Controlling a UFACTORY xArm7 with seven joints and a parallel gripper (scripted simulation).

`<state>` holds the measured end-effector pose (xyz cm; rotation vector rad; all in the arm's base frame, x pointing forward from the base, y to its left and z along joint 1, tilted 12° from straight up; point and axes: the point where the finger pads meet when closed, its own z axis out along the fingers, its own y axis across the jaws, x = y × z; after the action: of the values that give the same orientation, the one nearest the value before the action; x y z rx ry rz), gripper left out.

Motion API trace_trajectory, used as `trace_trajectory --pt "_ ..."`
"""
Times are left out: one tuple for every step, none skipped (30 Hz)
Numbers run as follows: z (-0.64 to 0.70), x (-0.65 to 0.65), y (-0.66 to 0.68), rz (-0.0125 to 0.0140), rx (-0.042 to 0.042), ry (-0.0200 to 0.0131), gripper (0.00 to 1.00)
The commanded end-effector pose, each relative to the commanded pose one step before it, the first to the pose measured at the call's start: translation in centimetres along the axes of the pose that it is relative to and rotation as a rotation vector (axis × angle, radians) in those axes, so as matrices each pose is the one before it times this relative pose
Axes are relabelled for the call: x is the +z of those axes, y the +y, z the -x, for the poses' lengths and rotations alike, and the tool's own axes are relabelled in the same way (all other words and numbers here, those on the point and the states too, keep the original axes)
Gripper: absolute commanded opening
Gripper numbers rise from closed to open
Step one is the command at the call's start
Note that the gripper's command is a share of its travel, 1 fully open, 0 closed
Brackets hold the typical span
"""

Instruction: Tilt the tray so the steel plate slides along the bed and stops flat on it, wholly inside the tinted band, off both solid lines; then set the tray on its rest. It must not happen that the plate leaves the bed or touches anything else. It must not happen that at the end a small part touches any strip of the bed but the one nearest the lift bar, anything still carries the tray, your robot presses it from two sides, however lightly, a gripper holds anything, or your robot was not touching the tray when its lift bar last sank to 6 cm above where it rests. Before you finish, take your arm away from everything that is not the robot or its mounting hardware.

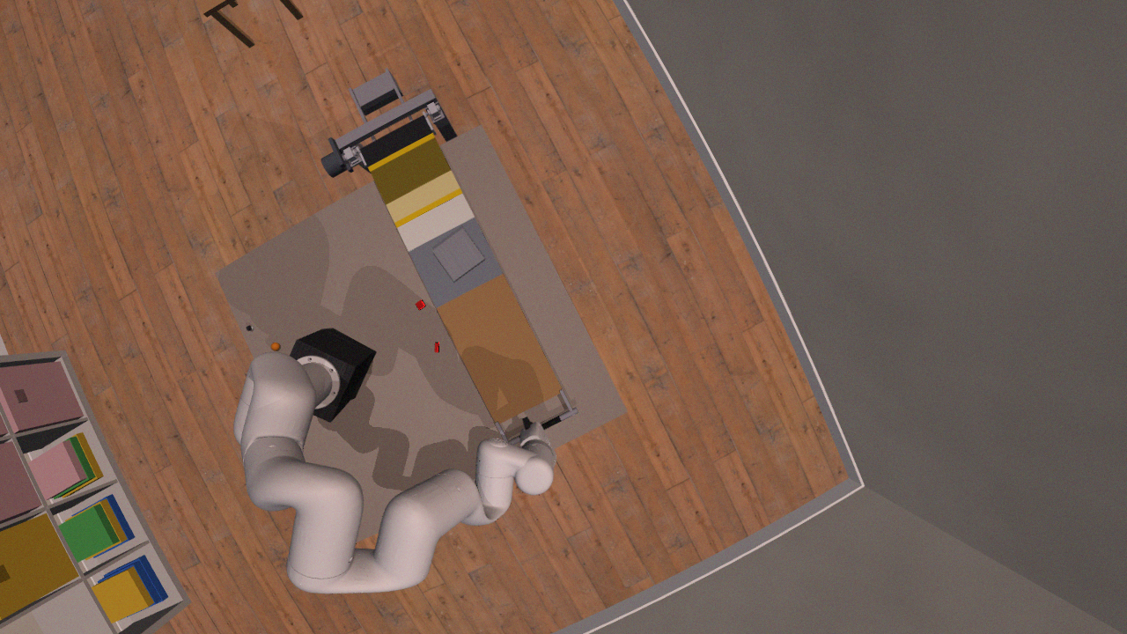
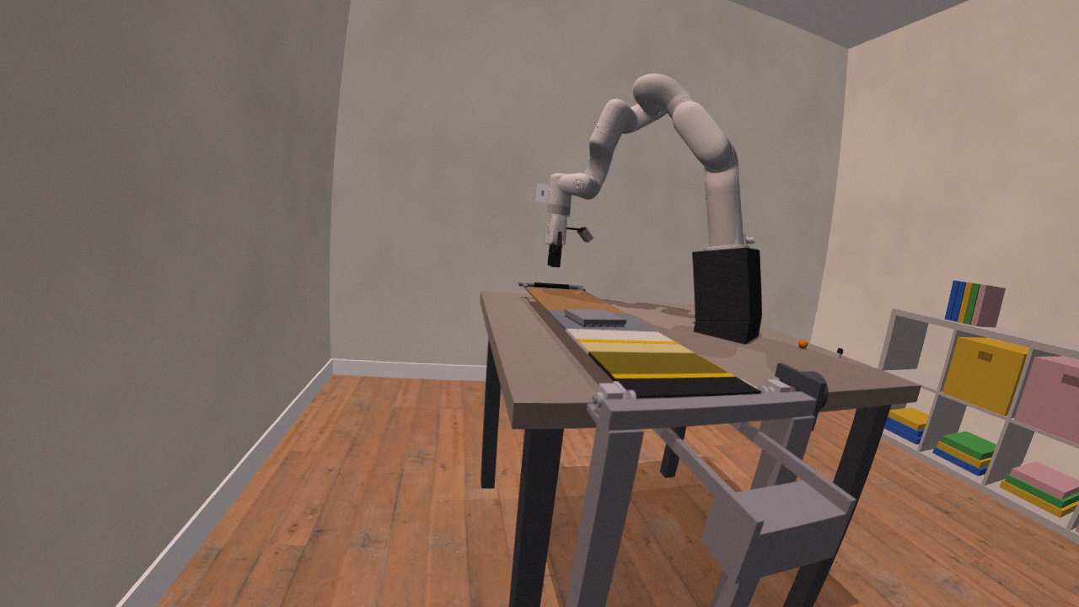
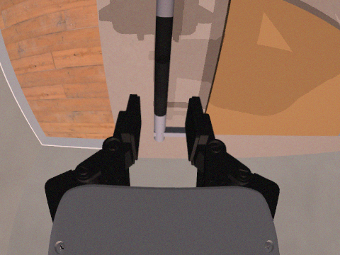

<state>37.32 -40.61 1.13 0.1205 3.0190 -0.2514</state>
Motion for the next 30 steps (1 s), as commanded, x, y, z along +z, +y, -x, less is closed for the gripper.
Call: trace_trajectory --pt "0.133 0.003 -0.119 -0.00267 -0.00017 -0.00303 0.4" --pt "0.0 0.061 -0.001 0.00005 -0.00005 0.00002 0.4" --pt "0.0 0.0 0.0 0.0 0.0 0.0 0.4" --pt "0.0 0.0 0.0 0.0 0.0 0.0 0.4" --pt "-0.001 0.069 -0.001 0.00006 -0.00006 0.00002 0.4" --pt "-0.001 0.077 -0.001 0.00006 -0.00007 0.00003 0.4" --pt "-0.001 0.085 -0.001 0.00005 -0.00005 0.00002 0.4" --pt "0.0 0.093 -0.002 0.0 0.0 0.0 0.4" --pt "-0.001 0.101 -0.002 0.0 0.0 0.0 0.4" --pt "-0.001 0.108 -0.002 0.0 0.0 0.0 0.4" --pt "-0.001 0.115 -0.001 0.0 0.0 0.0 0.4" --pt "-0.001 0.122 -0.002 0.0 0.0 0.0 0.4" --pt "-0.001 0.128 -0.002 0.0 0.0 0.0 0.4" --pt "-0.001 0.133 -0.002 0.0 0.0 0.0 0.4" --pt "-0.001 0.139 -0.002 0.0 -0.00001 0.0 0.4" --pt "-0.001 0.143 -0.002 0.0 0.0 0.0 0.4" --pt "-0.001 0.147 -0.002 0.0 0.0 0.0 0.4" --pt "-0.001 0.15 -0.002 0.0 0.0 0.0 0.4" --pt "-0.001 0.153 -0.002 0.0 0.0 0.0 0.4" --pt "0.0 0.0 0.0 0.0 0.0 0.0 0.4" --pt "0.0 0.0 0.0 0.0 0.0 0.0 0.4" --pt "-0.001 0.154 -0.003 0.0 0.00001 0.0 0.4" --pt "-0.001 0.156 -0.002 0.0 0.0 0.0 0.4" --pt "-0.002 0.156 -0.002 0.0 -0.00001 0.0 0.4" --pt "-0.001 0.156 -0.003 0.0 0.00001 0.0 0.4" --pt "-0.001 0.155 -0.002 0.0 0.0 0.0 0.4" --pt "-0.002 0.154 -0.002 0.0 -0.00001 0.0 0.4" --pt "-0.001 0.151 -0.003 0.0 0.00001 0.0 0.4" --pt "-0.001 0.148 -0.002 0.0 0.0 0.0 0.4" --pt "-0.001 0.145 -0.002 0.0 0.0 0.0 0.4"
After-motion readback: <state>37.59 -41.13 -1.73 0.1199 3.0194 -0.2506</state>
